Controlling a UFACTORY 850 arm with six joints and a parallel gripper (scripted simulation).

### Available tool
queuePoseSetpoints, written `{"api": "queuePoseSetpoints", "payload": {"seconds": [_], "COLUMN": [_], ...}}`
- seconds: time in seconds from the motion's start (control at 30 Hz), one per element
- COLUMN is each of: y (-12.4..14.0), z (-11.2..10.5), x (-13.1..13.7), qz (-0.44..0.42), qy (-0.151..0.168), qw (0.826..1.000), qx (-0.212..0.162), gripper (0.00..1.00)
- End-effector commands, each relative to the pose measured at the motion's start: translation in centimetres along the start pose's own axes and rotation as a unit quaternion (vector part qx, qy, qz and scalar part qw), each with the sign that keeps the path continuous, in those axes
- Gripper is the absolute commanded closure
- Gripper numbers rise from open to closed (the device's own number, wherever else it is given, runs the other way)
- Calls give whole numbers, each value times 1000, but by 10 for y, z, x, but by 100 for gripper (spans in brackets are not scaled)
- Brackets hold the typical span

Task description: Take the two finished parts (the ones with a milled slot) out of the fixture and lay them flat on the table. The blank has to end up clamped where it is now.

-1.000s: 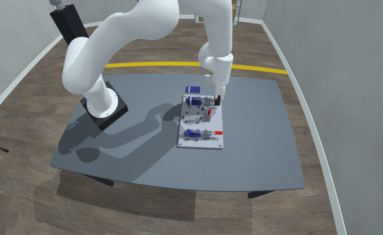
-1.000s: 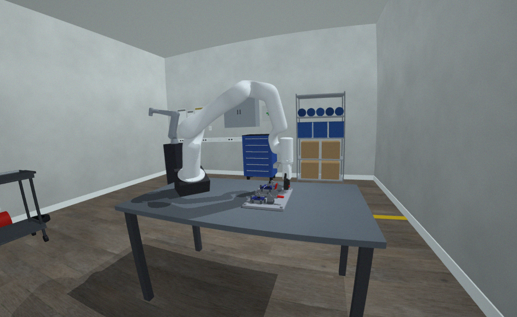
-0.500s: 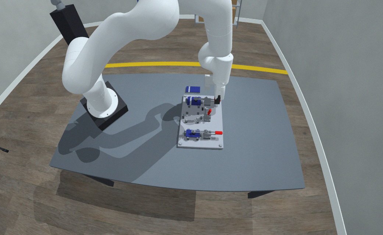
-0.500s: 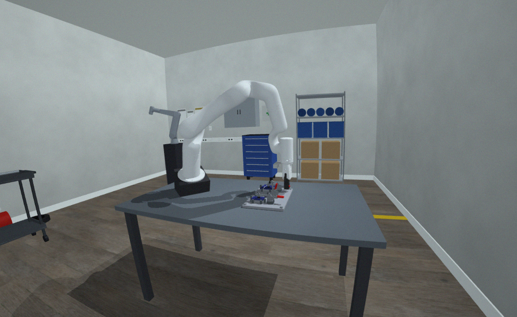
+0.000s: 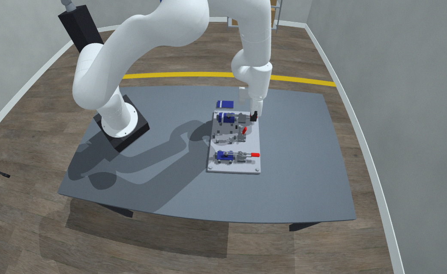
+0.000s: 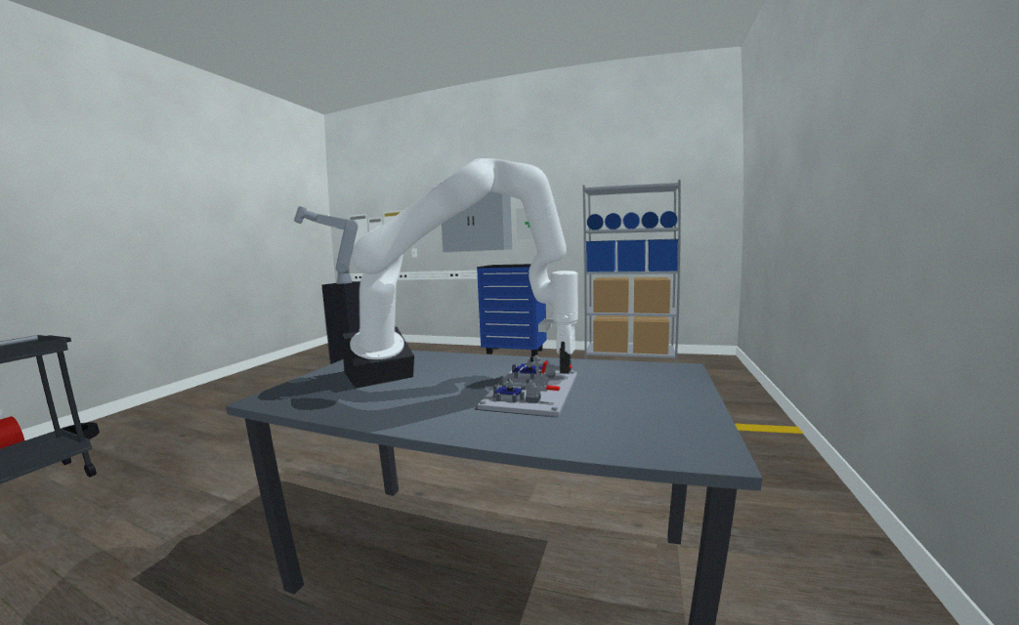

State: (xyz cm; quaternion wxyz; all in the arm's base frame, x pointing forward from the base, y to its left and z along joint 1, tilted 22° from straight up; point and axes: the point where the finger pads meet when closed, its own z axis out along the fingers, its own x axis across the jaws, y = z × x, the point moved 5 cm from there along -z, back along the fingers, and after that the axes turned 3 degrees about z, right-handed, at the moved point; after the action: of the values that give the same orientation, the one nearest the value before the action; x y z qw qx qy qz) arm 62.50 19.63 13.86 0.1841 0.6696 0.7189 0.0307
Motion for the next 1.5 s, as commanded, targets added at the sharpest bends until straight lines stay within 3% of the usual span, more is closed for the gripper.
{"api": "queuePoseSetpoints", "payload": {"seconds": [0.0, 1.47], "y": [1, -2], "z": [-1, -8], "x": [0, 0], "qz": [0, 0], "qy": [0, 0], "qw": [1000, 1000], "qx": [-1, -1], "gripper": [100, 100]}}
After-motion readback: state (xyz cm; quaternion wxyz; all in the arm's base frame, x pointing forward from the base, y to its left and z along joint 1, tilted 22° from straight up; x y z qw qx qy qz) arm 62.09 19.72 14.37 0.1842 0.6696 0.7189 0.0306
